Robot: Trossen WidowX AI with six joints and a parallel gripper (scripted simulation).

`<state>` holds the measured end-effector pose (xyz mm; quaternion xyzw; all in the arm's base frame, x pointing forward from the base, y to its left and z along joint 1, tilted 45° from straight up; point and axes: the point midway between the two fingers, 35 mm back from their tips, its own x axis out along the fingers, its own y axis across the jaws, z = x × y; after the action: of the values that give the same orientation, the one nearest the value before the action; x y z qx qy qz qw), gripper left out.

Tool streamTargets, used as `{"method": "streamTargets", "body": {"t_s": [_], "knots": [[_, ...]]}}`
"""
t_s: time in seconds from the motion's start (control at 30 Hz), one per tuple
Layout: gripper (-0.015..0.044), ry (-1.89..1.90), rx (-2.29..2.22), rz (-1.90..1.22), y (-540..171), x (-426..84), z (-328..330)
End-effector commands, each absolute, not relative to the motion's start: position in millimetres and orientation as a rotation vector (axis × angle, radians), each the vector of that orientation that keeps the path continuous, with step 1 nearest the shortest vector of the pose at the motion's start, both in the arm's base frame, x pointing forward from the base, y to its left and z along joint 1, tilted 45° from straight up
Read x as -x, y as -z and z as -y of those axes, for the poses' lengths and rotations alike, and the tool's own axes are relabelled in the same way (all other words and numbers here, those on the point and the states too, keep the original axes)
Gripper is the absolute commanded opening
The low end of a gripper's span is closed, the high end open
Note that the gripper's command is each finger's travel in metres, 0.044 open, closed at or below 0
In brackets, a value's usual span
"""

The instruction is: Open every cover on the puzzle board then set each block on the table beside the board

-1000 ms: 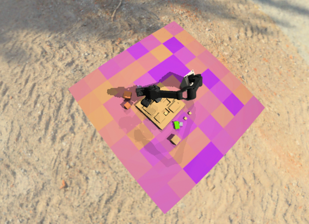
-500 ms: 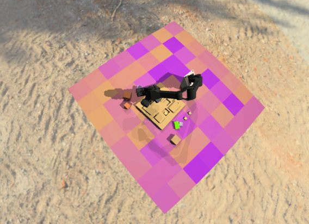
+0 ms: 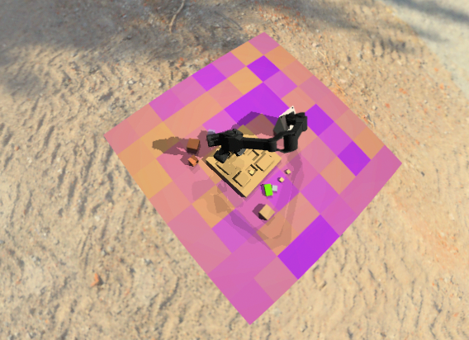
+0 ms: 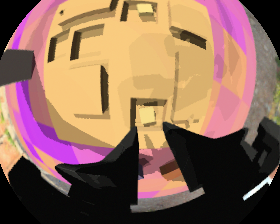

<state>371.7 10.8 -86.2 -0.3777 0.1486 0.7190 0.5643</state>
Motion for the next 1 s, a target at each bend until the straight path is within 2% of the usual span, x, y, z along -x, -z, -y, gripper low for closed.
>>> {"method": "streamTargets", "body": {"t_s": [0.0,0.97], "knots": [[0.0144,-1.687,0.886,-0.346,85.6,-372.1,-11.0],[0.0144,-1.687,0.886,-0.346,93.7,-371.8,-20.1]]}}
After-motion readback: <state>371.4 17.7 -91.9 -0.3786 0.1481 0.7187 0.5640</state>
